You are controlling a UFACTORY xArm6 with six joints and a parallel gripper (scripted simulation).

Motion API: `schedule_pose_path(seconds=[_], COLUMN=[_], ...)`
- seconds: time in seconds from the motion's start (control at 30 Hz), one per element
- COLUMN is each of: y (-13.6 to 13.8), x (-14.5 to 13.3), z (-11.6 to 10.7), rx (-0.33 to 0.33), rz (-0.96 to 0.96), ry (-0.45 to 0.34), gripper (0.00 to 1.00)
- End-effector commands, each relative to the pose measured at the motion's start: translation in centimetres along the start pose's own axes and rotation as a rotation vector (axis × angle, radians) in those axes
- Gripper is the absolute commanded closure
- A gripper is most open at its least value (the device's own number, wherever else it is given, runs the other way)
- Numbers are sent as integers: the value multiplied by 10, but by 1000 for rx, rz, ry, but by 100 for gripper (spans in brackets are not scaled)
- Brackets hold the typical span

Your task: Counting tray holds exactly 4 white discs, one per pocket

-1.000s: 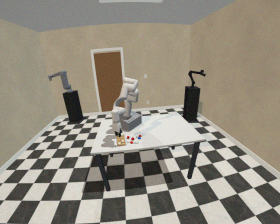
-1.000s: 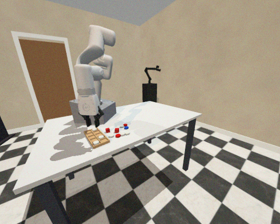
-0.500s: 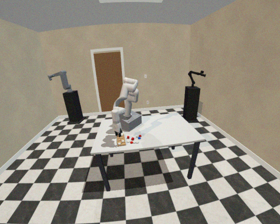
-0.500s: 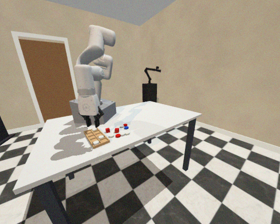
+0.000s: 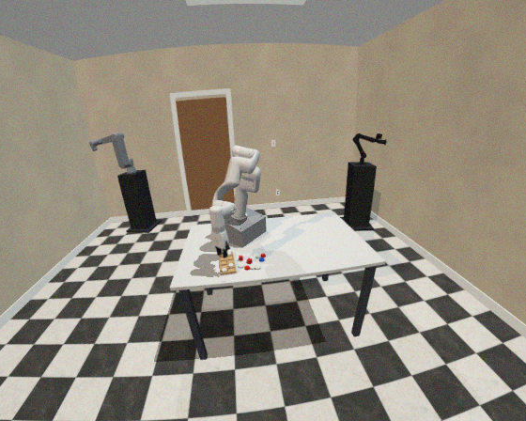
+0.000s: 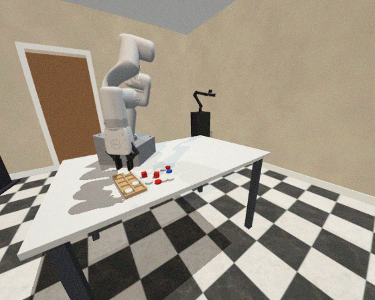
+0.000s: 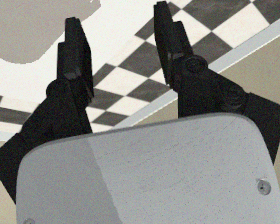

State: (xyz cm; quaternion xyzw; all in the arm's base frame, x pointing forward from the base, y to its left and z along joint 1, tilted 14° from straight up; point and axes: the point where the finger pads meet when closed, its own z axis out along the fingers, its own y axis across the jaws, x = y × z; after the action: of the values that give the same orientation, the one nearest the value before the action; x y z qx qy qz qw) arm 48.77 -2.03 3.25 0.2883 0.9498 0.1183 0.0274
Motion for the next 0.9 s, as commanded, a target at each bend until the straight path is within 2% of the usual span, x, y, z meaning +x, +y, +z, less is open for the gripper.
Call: schedule_pose_path(seconds=[0.0, 0.13, 0.2, 0.6, 0.7, 0.87], y=[2, 10, 10, 40, 42, 43], x=[1, 14, 14, 87, 96, 99], z=[-1, 2, 2, 15, 16, 17], rx=[-2, -3, -3, -5, -5, -5], rz=[24, 163, 163, 927, 1019, 1045], ry=[-5, -4, -4, -3, -3, -3], gripper=[53, 53, 53, 53, 53, 53])
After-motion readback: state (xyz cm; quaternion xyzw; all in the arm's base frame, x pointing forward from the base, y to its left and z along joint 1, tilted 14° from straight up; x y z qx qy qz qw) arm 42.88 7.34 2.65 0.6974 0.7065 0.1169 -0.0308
